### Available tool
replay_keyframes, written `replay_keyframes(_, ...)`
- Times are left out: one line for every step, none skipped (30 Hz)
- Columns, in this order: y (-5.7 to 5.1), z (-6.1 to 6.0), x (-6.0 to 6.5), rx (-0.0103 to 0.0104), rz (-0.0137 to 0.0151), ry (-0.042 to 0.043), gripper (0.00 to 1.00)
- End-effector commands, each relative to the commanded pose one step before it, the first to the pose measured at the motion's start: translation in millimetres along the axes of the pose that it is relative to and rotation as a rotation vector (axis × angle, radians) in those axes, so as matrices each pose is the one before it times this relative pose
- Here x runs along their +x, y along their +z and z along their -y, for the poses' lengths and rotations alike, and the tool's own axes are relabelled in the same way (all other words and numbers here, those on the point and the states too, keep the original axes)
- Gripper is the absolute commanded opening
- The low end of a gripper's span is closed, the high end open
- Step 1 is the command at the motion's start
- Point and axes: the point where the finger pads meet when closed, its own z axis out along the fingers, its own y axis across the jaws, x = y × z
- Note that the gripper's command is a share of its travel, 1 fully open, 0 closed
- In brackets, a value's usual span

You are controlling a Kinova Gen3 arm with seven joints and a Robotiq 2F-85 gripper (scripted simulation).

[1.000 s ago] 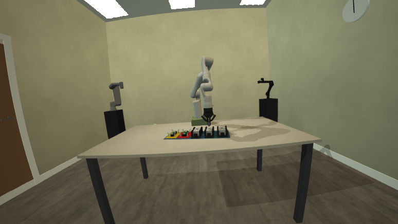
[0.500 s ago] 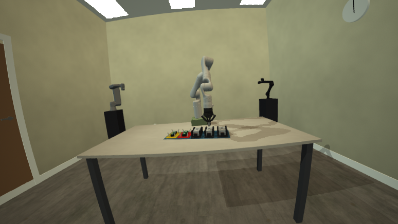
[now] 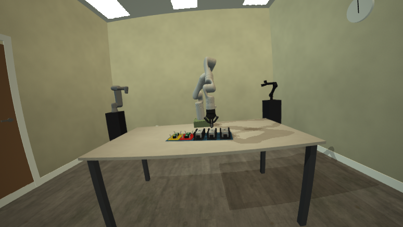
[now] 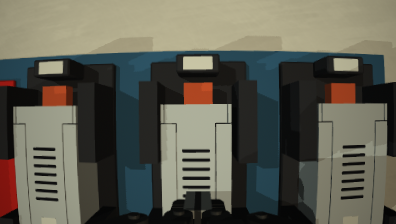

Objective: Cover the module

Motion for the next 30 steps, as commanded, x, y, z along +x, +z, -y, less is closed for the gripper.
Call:
replay_keyframes(-0.72, -0.24, -0.52, -0.00094, 0.00154, 0.00004, 0.00)
replay_keyframes(0.00, 0.00, 0.00, 0.00000, 0.00000, 0.00000, 0.00)
replay_keyframes(0.00, 0.00, 0.00, 0.00000, 0.00000, 0.00000, 1.00)
replay_keyframes(0.00, 0.00, 0.00, 0.00000, 0.00000, 0.00000, 1.00)
replay_keyframes(0.00, 0.00, 0.00, 0.00000, 0.00000, 0.00000, 1.00)
replay_keyframes(0.00, 0.00, 0.00, 0.00000, 0.00000, 0.00000, 1.00)
replay_keyframes(0.00, 0.00, 0.00, 0.00000, 0.00000, 0.00000, 1.00)
replay_keyframes(0.00, 0.00, 0.00, 0.00000, 0.00000, 0.00000, 1.00)
replay_keyframes(0.00, 0.00, 0.00, 0.00000, 0.00000, 0.00000, 1.00)
replay_keyframes(0.00, 0.00, 0.00, 0.00000, 0.00000, 0.00000, 1.00)
replay_keyframes(0.00, 0.00, 0.00, 0.00000, 0.00000, 0.00000, 1.00)
replay_keyframes(0.00, 0.00, 0.00, 0.00000, 0.00000, 0.00000, 1.00)
replay_keyframes(0.00, 0.00, 0.00, 0.00000, 0.00000, 0.00000, 1.00)
replay_keyframes(0.00, 0.00, 0.00, 0.00000, 0.00000, 0.00000, 1.00)
replay_keyframes(0.00, 0.00, 0.00, 0.00000, 0.00000, 0.00000, 1.00)
replay_keyframes(0.00, 0.00, 0.00, 0.00000, 0.00000, 0.00000, 1.00)
replay_keyframes(0.00, 0.00, 0.00, 0.00000, 0.00000, 0.00000, 1.00)
replay_keyframes(0.00, 0.00, 0.00, 0.00000, 0.00000, 0.00000, 1.00)
replay_keyframes(0.00, 0.00, 0.00, 0.00000, 0.00000, 0.00000, 1.00)
replay_keyframes(0.00, 0.00, 0.00, 0.00000, 0.00000, 0.00000, 1.00)
replay_keyframes(0.00, 0.00, 0.00, 0.00000, 0.00000, 0.00000, 1.00)
replay_keyframes(0.00, 0.00, 0.00, 0.00000, 0.00000, 0.00000, 1.00)
replay_keyframes(0.00, 0.00, 0.00, 0.00000, 0.00000, 0.00000, 1.00)
replay_keyframes(0.00, 0.00, 0.00, 0.00000, 0.00000, 0.00000, 1.00)
replay_keyframes(0.00, 0.00, 0.00, 0.00000, 0.00000, 0.00000, 1.00)
replay_keyframes(0.00, 0.00, 0.00, 0.00000, 0.00000, 0.00000, 1.00)
replay_keyframes(0.00, 0.00, 0.00, 0.00000, 0.00000, 0.00000, 1.00)
replay_keyframes(0.00, 0.00, 0.00, 0.00000, 0.00000, 0.00000, 1.00)
replay_keyframes(0.00, 0.00, 0.00, 0.00000, 0.00000, 0.00000, 1.00)
replay_keyframes(0.00, 0.00, 0.00, 0.00000, 0.00000, 0.00000, 1.00)
